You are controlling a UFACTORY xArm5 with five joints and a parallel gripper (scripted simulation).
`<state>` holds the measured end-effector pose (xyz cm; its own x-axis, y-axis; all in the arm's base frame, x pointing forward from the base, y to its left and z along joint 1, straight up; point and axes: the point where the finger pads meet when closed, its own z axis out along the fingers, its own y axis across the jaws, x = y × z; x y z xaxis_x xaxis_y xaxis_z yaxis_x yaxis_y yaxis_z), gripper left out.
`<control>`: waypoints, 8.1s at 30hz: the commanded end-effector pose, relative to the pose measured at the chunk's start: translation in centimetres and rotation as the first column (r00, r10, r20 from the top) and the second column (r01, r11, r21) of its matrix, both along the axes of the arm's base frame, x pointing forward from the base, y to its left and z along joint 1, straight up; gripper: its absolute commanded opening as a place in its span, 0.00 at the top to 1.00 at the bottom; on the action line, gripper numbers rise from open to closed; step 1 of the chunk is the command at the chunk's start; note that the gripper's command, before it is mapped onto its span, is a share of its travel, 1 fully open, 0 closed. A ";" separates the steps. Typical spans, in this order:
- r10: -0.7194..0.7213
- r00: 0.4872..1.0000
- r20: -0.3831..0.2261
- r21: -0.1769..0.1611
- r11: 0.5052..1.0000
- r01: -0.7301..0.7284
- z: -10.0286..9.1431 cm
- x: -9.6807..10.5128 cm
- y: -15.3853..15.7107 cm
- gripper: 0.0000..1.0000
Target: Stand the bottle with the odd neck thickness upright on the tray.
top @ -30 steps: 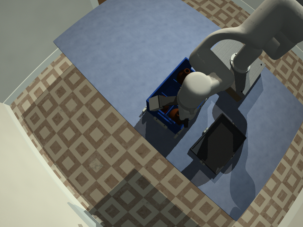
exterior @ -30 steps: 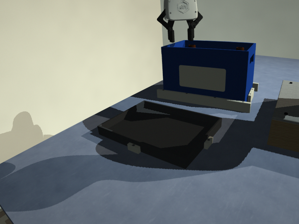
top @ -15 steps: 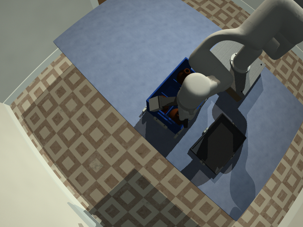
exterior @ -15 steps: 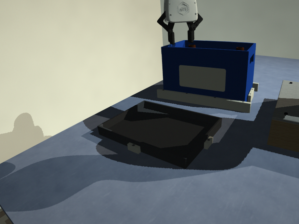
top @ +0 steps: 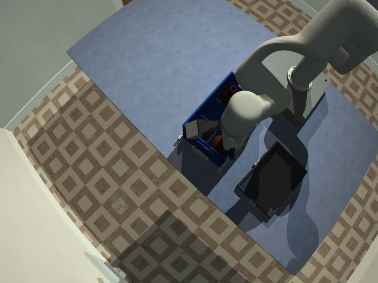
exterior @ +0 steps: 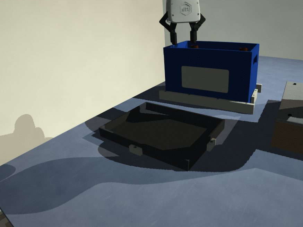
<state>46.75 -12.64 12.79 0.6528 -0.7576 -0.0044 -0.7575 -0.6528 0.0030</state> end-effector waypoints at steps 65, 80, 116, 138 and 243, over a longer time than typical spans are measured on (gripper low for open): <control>0.000 1.000 0.004 -0.001 1.000 0.000 0.2 0.1 0.0 0.35; 0.000 1.000 0.004 -0.001 1.000 0.000 0.2 0.1 0.0 0.35; 0.000 1.000 0.004 -0.001 1.000 0.000 -2.0 0.1 0.0 0.35; 0.000 1.000 0.004 -0.001 1.000 0.000 -3.7 0.1 0.0 0.35; 0.000 1.000 0.004 -0.001 1.000 0.000 -3.8 0.1 0.0 0.35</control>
